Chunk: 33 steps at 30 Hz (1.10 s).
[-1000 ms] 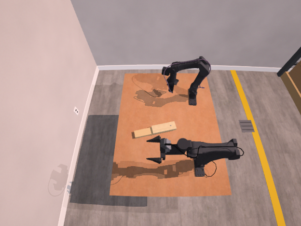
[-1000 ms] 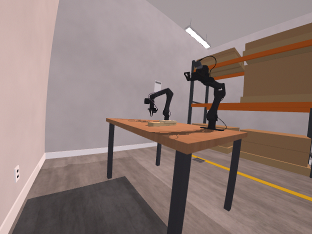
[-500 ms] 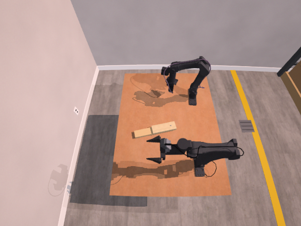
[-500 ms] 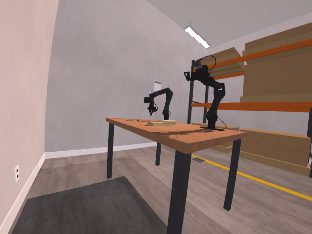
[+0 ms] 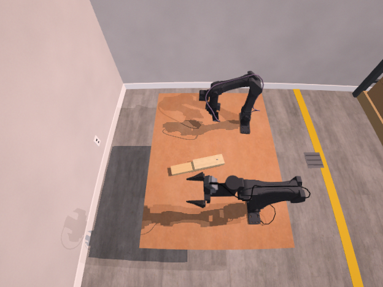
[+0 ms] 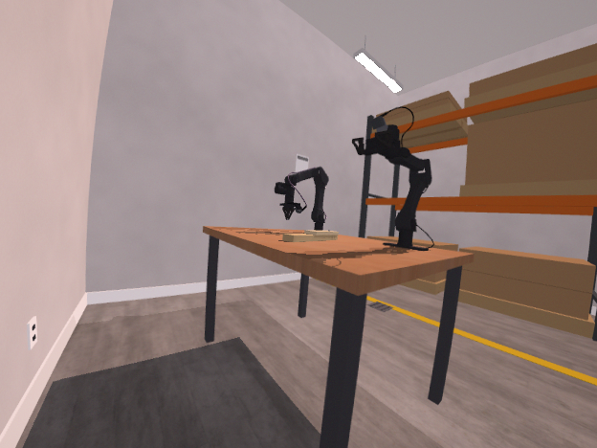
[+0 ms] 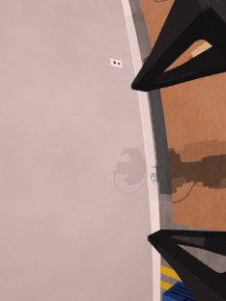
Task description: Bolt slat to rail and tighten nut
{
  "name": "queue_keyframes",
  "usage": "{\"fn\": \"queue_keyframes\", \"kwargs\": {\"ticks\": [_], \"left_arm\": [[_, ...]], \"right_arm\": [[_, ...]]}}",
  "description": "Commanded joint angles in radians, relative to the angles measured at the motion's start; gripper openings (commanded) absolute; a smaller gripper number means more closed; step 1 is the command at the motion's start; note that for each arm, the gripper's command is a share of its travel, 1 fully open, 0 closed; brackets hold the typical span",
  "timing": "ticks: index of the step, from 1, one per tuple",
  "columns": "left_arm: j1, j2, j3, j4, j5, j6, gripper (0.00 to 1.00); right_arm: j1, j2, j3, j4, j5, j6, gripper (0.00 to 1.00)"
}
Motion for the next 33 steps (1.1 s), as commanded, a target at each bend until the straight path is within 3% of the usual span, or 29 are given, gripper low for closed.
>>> {"fn": "queue_keyframes", "kwargs": {"ticks": [1,33], "left_arm": [[0.006,-0.010,0.004,0.012,0.012,0.003,1.00],[0.006,-0.010,0.004,0.012,0.012,0.003,1.00]], "right_arm": [[0.054,0.031,0.065,-0.030,-0.009,-0.038,0.12],[0.458,0.265,0.362,-0.091,-0.009,-0.208,0.12]]}}
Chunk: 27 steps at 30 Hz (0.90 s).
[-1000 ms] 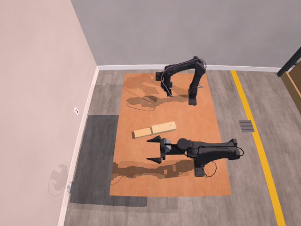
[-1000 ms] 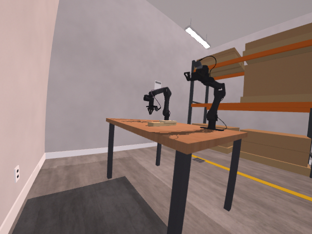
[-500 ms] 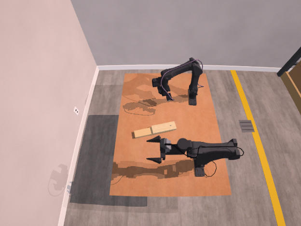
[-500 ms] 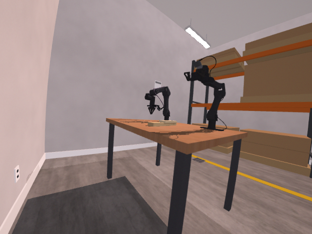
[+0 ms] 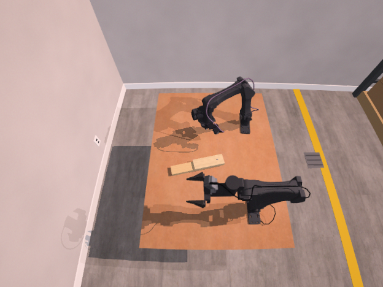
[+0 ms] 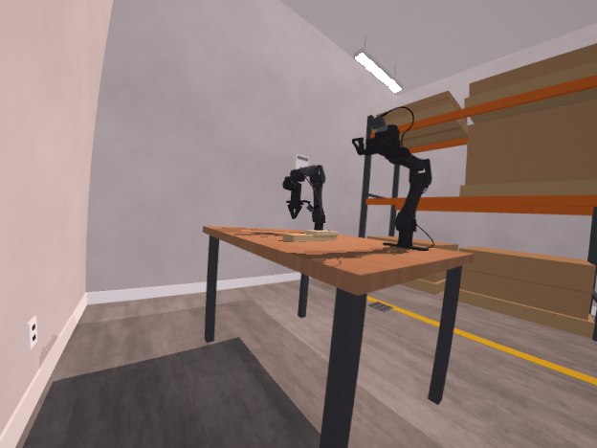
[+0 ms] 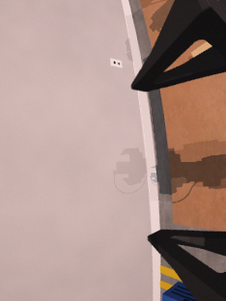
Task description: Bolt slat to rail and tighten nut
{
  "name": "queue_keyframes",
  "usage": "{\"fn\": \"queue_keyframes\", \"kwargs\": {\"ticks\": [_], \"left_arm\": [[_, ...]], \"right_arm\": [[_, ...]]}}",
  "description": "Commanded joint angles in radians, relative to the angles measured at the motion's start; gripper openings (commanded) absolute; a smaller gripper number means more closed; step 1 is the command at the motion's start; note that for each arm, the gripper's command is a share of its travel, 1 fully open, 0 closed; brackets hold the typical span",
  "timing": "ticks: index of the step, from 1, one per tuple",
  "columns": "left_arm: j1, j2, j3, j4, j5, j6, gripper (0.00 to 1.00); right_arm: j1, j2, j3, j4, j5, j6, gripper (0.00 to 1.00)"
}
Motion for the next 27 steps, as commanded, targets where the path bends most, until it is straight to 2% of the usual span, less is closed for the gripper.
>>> {"fn": "queue_keyframes", "kwargs": {"ticks": [1,27], "left_arm": [[0.006,-0.010,0.004,0.012,0.012,0.003,1.00],[0.006,-0.010,0.004,0.012,0.012,0.003,1.00]], "right_arm": [[0.049,0.024,0.059,-0.030,-0.009,-0.033,0.12],[0.355,0.201,0.283,-0.076,-0.009,-0.161,0.12]]}}
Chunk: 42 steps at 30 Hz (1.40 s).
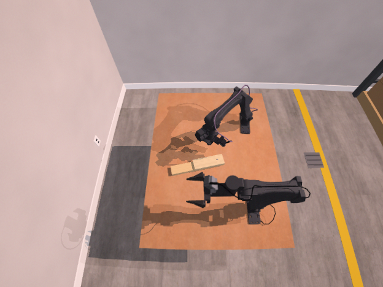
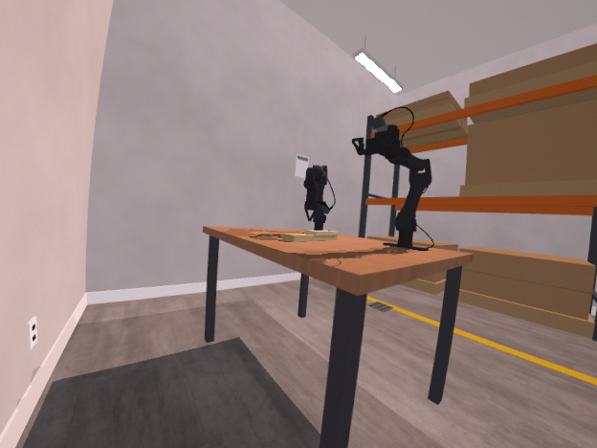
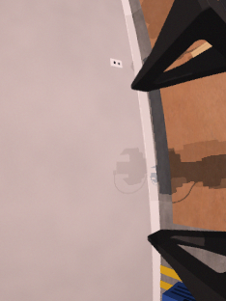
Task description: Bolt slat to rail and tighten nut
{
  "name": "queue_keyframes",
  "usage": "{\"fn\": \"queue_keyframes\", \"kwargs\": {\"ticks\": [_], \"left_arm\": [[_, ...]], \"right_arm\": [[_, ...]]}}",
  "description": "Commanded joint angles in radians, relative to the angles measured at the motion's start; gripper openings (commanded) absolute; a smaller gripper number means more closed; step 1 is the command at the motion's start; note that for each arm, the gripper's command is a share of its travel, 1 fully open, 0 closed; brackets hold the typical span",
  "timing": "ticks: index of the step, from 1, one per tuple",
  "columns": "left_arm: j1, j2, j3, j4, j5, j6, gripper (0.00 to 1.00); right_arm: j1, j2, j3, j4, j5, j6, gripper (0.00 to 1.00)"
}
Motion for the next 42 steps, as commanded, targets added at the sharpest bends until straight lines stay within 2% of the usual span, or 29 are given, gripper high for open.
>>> {"fn": "queue_keyframes", "kwargs": {"ticks": [1,17,42], "left_arm": [[0.006,-0.010,0.004,0.012,0.012,0.003,1.00],[0.006,-0.010,0.004,0.012,0.012,0.003,1.00],[0.006,-0.010,0.004,0.012,0.012,0.003,1.00]], "right_arm": [[0.028,0.012,0.049,-0.032,-0.009,-0.027,0.12],[0.206,0.115,0.178,-0.059,-0.009,-0.102,0.12],[0.218,0.129,0.198,-0.066,-0.011,-0.106,0.12]]}}
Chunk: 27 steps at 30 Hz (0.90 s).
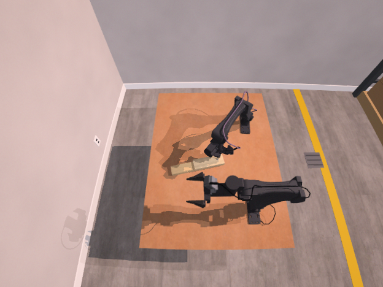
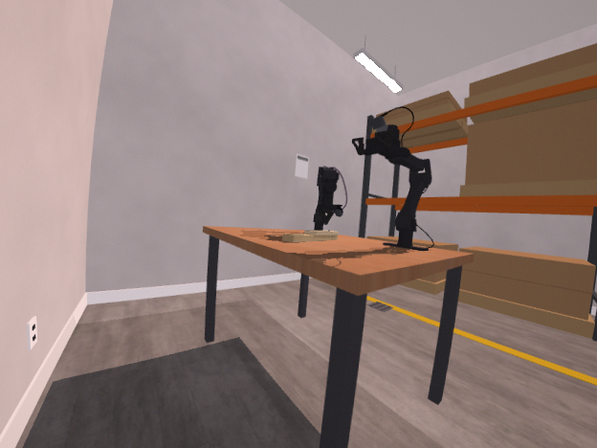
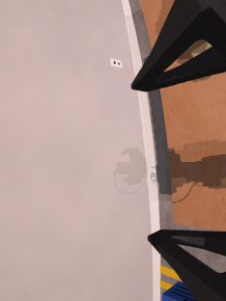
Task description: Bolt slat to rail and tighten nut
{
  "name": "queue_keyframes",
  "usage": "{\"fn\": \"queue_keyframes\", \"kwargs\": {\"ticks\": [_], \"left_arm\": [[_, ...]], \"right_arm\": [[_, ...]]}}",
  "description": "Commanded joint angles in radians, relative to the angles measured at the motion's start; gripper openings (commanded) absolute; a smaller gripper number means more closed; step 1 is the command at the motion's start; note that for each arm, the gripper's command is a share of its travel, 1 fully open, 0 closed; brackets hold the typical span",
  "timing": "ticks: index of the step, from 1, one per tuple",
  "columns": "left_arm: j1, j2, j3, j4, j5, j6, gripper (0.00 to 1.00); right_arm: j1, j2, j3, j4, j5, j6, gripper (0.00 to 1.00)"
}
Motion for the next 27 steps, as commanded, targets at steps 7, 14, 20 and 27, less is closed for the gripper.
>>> {"fn": "queue_keyframes", "kwargs": {"ticks": [7,14,20,27], "left_arm": [[0.006,-0.010,0.004,0.012,0.012,0.003,1.00],[0.006,-0.010,0.004,0.012,0.012,0.003,1.00],[0.006,-0.010,0.004,0.012,0.012,0.003,1.00],[0.006,-0.010,0.004,0.012,0.012,0.003,1.00]], "right_arm": [[0.004,-0.010,0.032,-0.020,-0.007,0.003,0.12],[0.020,-0.011,0.024,-0.020,-0.007,0.019,0.12],[0.039,-0.012,0.023,-0.020,-0.008,0.038,0.12],[0.056,-0.017,0.022,-0.012,-0.009,0.055,0.12]]}}
